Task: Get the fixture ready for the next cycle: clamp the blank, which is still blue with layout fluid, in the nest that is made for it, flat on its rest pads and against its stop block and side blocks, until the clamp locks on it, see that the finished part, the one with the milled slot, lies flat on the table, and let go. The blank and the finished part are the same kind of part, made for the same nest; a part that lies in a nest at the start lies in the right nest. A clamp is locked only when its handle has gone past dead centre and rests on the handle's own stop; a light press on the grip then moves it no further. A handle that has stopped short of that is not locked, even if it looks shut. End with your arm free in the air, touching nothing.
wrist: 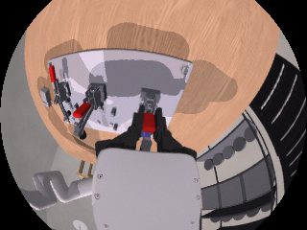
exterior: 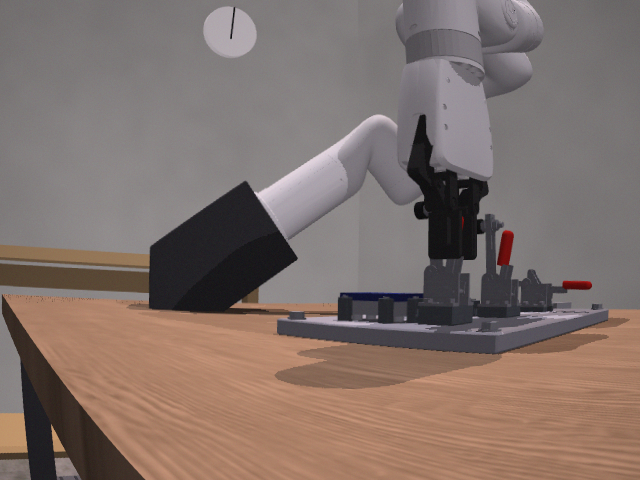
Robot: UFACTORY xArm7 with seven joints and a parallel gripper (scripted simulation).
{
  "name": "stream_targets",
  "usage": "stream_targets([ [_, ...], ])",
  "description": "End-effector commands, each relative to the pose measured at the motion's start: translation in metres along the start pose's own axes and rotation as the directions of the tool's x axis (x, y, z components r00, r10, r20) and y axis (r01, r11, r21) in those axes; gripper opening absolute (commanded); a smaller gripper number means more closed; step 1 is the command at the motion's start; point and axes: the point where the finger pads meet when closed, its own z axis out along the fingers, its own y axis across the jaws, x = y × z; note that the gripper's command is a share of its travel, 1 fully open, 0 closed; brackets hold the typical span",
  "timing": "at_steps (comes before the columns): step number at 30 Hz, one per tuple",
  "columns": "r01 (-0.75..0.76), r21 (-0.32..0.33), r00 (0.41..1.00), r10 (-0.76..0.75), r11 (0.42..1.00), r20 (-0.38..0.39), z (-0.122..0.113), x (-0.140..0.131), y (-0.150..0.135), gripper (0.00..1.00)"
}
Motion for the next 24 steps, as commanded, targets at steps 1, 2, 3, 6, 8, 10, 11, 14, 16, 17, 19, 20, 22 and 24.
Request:
stream_targets([
  [1,0.0,-0.005,1.0,0.0,1.0,-0.003,-0.0026,0.0011,0.0016,0.0],
  [2,0.0,-0.005,1.0,0.0,1.0,-0.003,-0.0026,0.0012,0.0016,0.0],
  [3,0.0,-0.005,1.0,0.0,1.0,-0.003,-0.0026,0.0014,0.0016,0.0],
  [6,0.0,-0.005,1.0,0.0,1.0,-0.003,-0.0027,0.0018,0.0016,0.0],
  [8,0.0,-0.005,1.0,0.0,1.0,-0.003,-0.0027,0.0022,0.0016,0.0],
  [10,0.0,-0.005,1.0,0.0,1.0,-0.003,-0.0027,0.0024,0.0016,0.0],
  [11,0.0,-0.005,1.0,0.0,1.0,-0.003,-0.0027,0.0024,0.0016,0.0],
  [14,0.0,-0.005,1.0,0.0,1.0,-0.003,-0.0027,0.0031,0.0016,0.0],
  [16,0.0,-0.005,1.0,0.0,1.0,-0.003,-0.0027,0.0037,0.0016,0.0],
  [17,0.0,-0.005,1.0,0.0,1.0,-0.003,-0.0028,0.0041,0.0016,0.0],
  [19,0.0,-0.005,1.0,0.0,1.0,-0.003,-0.0028,0.0048,0.0016,0.0],
  [20,0.0,-0.005,1.0,0.0,1.0,-0.003,-0.0028,0.0051,0.0016,0.0],
  [22,0.0,-0.005,1.0,0.0,1.0,-0.003,-0.0028,0.0059,0.0016,0.0],
  [24,0.0,-0.005,1.0,0.0,1.0,-0.003,-0.0029,0.0068,0.0016,0.0],
])
